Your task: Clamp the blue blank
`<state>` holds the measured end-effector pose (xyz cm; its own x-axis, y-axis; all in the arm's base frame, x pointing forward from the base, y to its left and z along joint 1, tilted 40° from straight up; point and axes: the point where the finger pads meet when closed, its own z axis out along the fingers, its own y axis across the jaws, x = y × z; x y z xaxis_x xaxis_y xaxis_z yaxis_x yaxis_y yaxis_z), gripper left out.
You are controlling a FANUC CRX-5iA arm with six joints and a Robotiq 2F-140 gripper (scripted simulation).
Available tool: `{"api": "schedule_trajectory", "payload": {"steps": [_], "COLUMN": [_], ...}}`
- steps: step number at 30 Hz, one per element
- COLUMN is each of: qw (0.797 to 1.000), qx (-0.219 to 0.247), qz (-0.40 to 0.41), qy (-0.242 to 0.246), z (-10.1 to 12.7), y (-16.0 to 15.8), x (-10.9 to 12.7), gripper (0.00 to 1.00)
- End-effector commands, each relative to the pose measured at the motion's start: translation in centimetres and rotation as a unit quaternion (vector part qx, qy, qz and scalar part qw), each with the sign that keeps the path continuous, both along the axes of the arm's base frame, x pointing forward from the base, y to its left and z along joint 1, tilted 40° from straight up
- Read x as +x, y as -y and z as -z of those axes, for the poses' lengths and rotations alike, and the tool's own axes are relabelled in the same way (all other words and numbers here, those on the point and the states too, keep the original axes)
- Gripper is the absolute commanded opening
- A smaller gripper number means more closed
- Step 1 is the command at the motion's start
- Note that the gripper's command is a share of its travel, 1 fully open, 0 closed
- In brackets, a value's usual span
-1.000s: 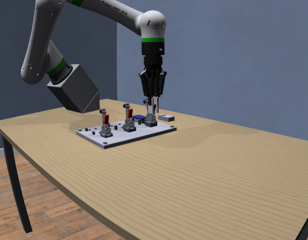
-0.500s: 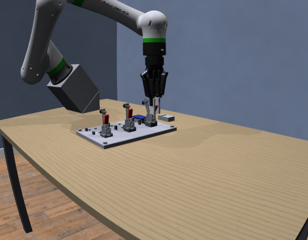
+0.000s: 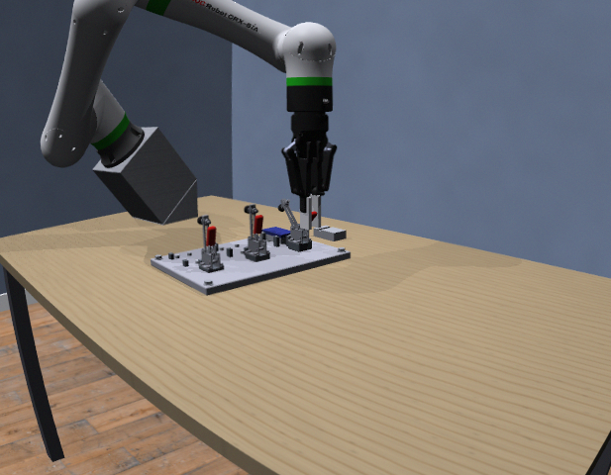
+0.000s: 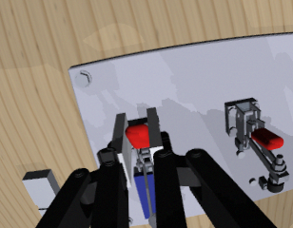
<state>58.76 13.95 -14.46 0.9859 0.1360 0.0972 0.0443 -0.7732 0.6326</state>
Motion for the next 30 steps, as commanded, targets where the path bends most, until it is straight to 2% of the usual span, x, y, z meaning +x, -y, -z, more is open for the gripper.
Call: {"api": "schedule_trajectory", "payload": {"steps": [1,30], "qw": [1.0,1.0], "qx": [0.0,0.0], "qz": [0.0,0.0], "qy": [0.0,0.0], "z": [0.1,1.2], "y": [0.0,0.8], "x": [0.3,2.0], "gripper": [0.0,0.0]}}
